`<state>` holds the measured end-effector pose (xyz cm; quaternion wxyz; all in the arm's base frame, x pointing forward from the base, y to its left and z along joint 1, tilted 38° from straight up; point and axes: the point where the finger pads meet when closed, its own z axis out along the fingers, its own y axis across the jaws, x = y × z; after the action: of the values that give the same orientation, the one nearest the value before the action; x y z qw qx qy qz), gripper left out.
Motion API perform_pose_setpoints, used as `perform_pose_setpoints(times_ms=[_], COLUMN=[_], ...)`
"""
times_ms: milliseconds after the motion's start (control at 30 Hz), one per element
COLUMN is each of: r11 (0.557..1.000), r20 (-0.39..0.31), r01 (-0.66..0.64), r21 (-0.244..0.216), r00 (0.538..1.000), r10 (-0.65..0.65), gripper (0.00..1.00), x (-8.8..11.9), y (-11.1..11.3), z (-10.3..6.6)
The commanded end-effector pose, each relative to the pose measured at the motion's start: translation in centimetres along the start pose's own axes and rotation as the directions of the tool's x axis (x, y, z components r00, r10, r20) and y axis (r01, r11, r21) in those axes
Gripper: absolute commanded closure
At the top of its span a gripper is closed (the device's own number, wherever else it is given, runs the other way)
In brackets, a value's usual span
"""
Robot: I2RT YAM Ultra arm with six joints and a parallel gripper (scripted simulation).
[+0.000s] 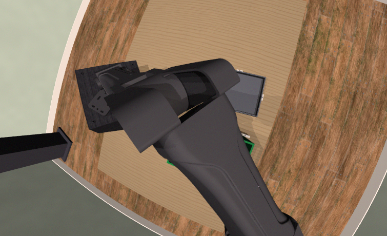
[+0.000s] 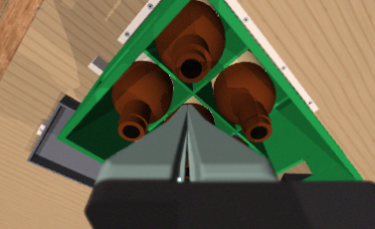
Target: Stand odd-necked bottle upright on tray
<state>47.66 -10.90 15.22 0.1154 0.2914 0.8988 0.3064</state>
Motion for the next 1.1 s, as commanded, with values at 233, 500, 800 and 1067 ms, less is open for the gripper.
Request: perform_pose_setpoints(times_ms=[233,500,800,1067], r11=[1.0,1.0,1.0,1.0], r20=[0.042,0.03,0.042,0.042], r01=[-0.014,0.002,-0.014,-0.014], r21=[-0.005,-0.001,-0.003,-0.003], r00=[0.999,1.0,0.999,0.999], r10=[0.014,-0.002,0.014,0.014], gripper=[1.0,1.0,1.0,1.0], x=[-0.3,4.2,6.1,6.1], y=[-0.2,4.3,5.3,5.3], z=[-1.6,-1.0,-1.4,-1.4])
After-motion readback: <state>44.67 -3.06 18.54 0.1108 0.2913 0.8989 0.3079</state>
